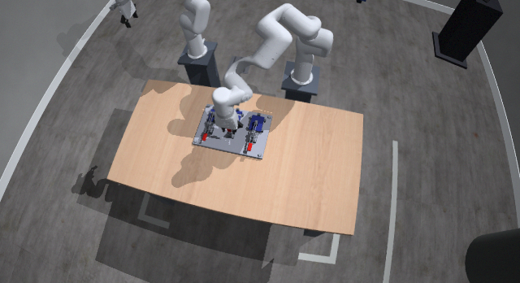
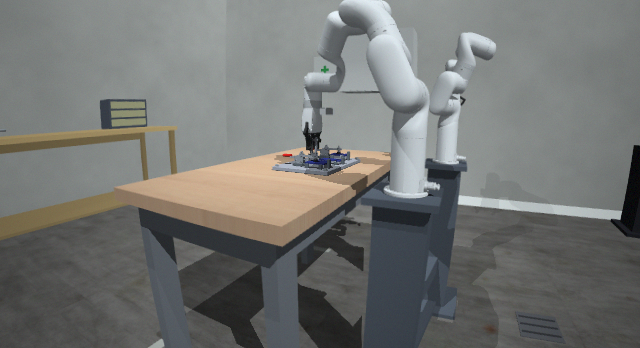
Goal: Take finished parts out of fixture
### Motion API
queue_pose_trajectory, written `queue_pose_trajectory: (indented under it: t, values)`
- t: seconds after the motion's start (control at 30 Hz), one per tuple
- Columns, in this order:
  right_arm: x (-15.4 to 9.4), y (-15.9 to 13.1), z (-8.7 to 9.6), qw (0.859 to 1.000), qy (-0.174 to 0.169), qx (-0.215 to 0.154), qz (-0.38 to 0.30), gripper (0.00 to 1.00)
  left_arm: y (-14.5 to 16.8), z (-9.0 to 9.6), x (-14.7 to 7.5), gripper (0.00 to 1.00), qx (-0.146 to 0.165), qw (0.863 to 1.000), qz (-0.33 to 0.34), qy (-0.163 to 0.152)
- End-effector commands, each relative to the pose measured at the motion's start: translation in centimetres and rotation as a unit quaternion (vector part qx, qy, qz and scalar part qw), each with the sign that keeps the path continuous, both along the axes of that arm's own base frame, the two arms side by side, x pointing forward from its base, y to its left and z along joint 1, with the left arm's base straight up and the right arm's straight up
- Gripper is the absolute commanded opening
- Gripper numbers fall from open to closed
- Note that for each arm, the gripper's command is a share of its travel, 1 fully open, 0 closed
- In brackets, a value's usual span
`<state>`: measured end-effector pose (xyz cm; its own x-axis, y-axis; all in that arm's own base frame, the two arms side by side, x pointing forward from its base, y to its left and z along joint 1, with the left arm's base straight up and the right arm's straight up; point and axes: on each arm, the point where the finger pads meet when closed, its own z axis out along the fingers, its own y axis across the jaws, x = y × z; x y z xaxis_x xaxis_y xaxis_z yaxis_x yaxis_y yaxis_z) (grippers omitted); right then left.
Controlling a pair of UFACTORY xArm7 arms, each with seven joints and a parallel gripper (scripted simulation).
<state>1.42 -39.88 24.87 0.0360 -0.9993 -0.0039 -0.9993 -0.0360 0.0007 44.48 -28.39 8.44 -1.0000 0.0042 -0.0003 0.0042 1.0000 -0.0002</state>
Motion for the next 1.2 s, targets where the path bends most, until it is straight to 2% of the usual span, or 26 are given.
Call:
queue_pose_trajectory:
  t: [0.0, 0.4, 1.1, 1.13, 1.17]
  values:
    - [0.0, -0.1, 0.1, 1.0, 0.0, -0.002, 0.0, 1.0, -0.1, 0.9, 0.1, 0.48, -0.001, 1.0, 0.0, -0.002]
    - [0.0, -0.1, 0.1, 1.0, 0.0, -0.002, 0.0, 1.0, -0.1, 4.2, 0.1, 0.48, -0.001, 1.0, 0.0, -0.002]
    - [0.0, -0.1, 0.1, 1.0, 0.0, -0.002, 0.0, 1.0, -0.1, 4.8, 0.1, 0.48, -0.001, 1.0, 0.0, -0.002]
    - [0.0, -0.1, 0.1, 1.0, 0.0, -0.002, 0.0, 1.0, -0.1, 4.8, 0.1, 1.0, -0.001, 1.0, 0.0, -0.002]
    - [0.0, -0.1, 0.1, 1.0, 0.0, -0.002, 0.0, 1.0, -0.1, 4.8, 0.1, 1.0, -0.001, 1.0, 0.0, -0.002]
